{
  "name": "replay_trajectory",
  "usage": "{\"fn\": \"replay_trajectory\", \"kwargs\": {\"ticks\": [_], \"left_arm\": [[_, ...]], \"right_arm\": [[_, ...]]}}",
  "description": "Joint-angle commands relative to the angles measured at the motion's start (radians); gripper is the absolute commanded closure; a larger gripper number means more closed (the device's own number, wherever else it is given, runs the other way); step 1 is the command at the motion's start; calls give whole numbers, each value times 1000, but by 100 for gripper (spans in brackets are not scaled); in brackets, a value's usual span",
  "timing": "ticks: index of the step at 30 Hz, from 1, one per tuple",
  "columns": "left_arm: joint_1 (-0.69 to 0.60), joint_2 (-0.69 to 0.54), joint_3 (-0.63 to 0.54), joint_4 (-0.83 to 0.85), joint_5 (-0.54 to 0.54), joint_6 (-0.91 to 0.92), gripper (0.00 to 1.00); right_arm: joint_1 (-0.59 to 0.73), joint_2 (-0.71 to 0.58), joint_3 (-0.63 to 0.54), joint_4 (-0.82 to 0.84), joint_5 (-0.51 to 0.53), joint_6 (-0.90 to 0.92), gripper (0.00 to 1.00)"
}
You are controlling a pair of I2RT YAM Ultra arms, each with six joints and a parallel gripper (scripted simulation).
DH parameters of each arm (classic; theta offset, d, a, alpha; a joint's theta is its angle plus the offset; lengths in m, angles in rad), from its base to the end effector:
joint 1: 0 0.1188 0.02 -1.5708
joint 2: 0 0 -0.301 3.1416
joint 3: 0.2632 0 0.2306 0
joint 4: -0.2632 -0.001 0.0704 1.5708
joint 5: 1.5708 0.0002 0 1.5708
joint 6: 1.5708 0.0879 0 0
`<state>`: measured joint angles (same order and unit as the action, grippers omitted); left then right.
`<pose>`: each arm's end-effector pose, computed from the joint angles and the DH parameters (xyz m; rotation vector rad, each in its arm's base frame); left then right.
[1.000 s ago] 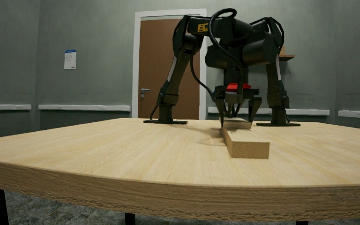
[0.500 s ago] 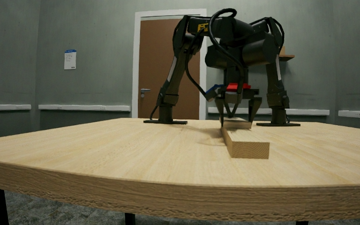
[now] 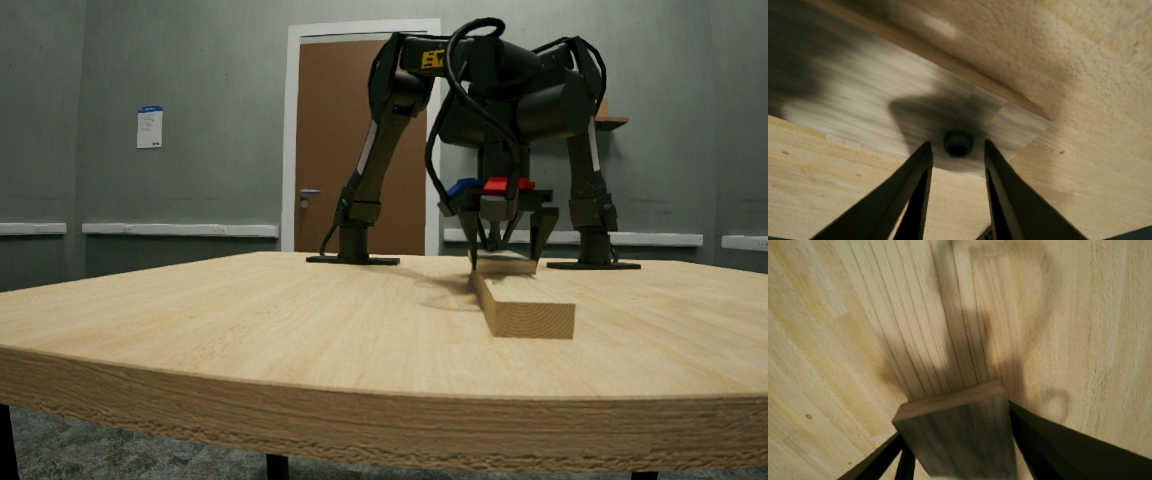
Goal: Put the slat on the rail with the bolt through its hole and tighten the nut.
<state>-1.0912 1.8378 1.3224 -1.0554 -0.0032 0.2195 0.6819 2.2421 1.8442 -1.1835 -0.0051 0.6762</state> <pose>0.1500 -0.2855 0.1933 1.9138 2.4897 0.0045 0.3359 0.2746 0.1652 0.0089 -3.1301 0.0042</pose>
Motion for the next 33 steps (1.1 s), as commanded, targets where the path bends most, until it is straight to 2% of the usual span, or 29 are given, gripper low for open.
{"fn": "replay_trajectory", "kwargs": {"ticks": [1,4,5,19,21,22,27,33], "left_arm": [[1,0,32,-18,13,-253,66],[1,0,32,-18,13,-300,66],[1,1,34,-20,13,-418,66],[4,2,53,-43,23,-1072,66],[4,2,53,-43,23,-1072,66],[4,2,53,-44,24,-1189,66],[3,-5,46,-35,22,-1420,66],[-5,-3,49,-39,8,-1464,66]], "right_arm": [[0,-10,5,0,1,-1,28],[0,-10,5,0,1,-1,28],[0,-10,5,0,1,-1,28],[0,-10,5,0,1,-1,28],[0,-10,5,0,1,-1,28],[0,-10,5,0,1,-1,28],[0,-10,5,0,1,-1,28],[0,-10,5,0,1,-1,28]]}}
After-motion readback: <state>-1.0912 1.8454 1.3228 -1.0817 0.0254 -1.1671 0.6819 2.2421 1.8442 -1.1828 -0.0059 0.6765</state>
